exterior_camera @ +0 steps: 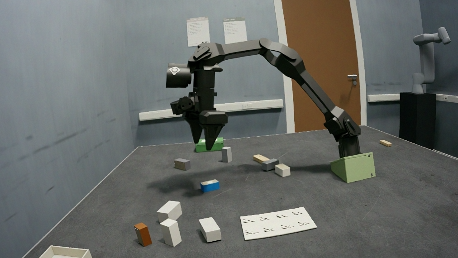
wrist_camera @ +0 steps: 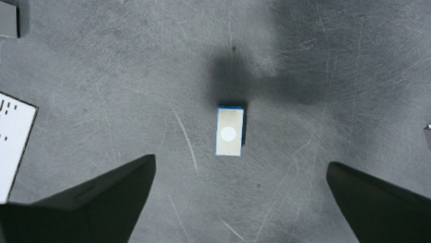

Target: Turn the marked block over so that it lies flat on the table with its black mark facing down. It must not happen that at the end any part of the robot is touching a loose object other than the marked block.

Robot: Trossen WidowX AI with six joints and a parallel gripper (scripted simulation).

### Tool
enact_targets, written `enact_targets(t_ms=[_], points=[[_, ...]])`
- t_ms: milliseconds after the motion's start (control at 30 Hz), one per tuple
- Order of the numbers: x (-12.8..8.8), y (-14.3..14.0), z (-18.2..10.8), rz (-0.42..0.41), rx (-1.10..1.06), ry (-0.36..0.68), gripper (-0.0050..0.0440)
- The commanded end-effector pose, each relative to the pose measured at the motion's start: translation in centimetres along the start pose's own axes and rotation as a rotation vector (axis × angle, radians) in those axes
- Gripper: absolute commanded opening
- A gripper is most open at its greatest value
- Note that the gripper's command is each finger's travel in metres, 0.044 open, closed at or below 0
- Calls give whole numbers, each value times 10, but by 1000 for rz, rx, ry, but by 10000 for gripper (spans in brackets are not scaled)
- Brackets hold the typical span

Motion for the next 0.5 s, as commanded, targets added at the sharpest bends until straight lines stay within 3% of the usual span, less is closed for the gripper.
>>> enact_targets(t_ms=[0, 467], points=[[-9, -2, 1, 16, 9, 65, 440], [-12, -3, -2, 27, 10, 105, 440]])
Point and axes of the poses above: the point midway between the two fingers, 35 mm back from their tips, its own x axis out along the fingers, its own y axis across the jaws, z = x × y, the point moved 2 cm from there along -x, back along the fingers, and after that the axes turned 12 degrees about -x, right-handed, at the moved point
